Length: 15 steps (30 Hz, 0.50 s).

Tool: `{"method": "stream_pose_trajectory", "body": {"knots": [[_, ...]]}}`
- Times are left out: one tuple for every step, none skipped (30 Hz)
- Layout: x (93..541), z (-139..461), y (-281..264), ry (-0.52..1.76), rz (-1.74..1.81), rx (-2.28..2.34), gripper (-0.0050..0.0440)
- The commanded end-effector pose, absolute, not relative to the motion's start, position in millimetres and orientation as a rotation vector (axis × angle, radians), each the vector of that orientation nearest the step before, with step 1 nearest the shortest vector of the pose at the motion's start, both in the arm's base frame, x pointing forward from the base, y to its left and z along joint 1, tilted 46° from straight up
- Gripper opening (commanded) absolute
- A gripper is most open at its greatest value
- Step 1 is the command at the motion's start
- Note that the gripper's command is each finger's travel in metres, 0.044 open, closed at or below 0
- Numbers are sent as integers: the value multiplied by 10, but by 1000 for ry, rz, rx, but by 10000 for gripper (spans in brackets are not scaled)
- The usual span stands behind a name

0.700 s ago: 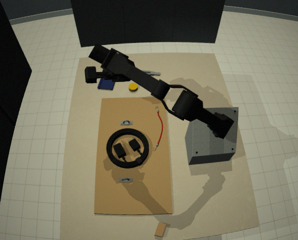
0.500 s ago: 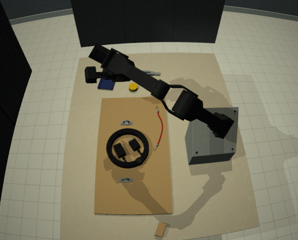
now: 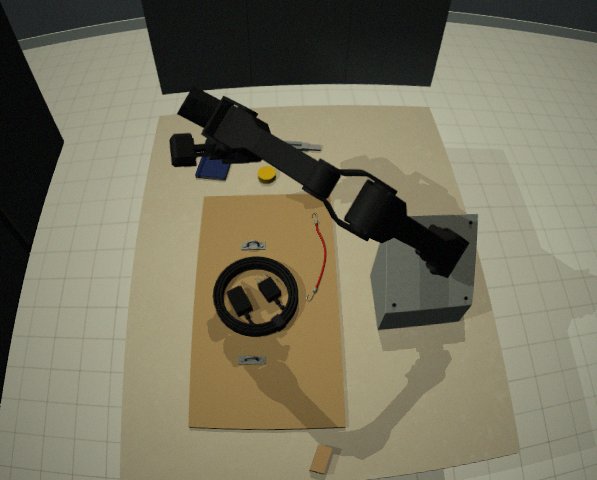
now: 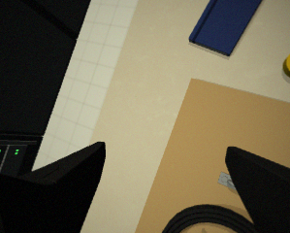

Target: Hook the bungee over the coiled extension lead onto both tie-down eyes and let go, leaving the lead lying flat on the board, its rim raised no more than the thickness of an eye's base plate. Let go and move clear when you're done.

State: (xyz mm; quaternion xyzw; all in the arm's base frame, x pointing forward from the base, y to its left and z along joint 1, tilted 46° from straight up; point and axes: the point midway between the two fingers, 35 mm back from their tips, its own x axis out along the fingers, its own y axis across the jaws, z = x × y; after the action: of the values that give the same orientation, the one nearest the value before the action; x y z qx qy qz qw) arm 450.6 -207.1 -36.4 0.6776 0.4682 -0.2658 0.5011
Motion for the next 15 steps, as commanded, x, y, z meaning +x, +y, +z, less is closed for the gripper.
{"method": "stream_pose_trajectory", "body": {"knots": [[4484,-376,-2084,1136,-623,1612,280],[4473,-391,-2084,1141,-613,1598,256],[4459,-409,-2083,1148,-600,1582,232],[4444,-428,-2079,1155,-587,1564,208],[4431,-448,-2074,1162,-573,1546,184],[4417,-467,-2069,1170,-558,1527,160],[4404,-486,-2063,1177,-544,1509,150],[4390,-506,-2058,1184,-530,1491,150],[4376,-525,-2052,1190,-515,1472,150],[4362,-544,-2047,1197,-501,1454,150],[4348,-563,-2041,1204,-486,1436,150],[4348,-563,-2041,1204,-486,1436,150],[4348,-563,-2041,1204,-486,1436,150],[4350,-523,-2046,1199,-468,1413,150],[4333,-553,-2038,1207,-454,1395,150]]}}
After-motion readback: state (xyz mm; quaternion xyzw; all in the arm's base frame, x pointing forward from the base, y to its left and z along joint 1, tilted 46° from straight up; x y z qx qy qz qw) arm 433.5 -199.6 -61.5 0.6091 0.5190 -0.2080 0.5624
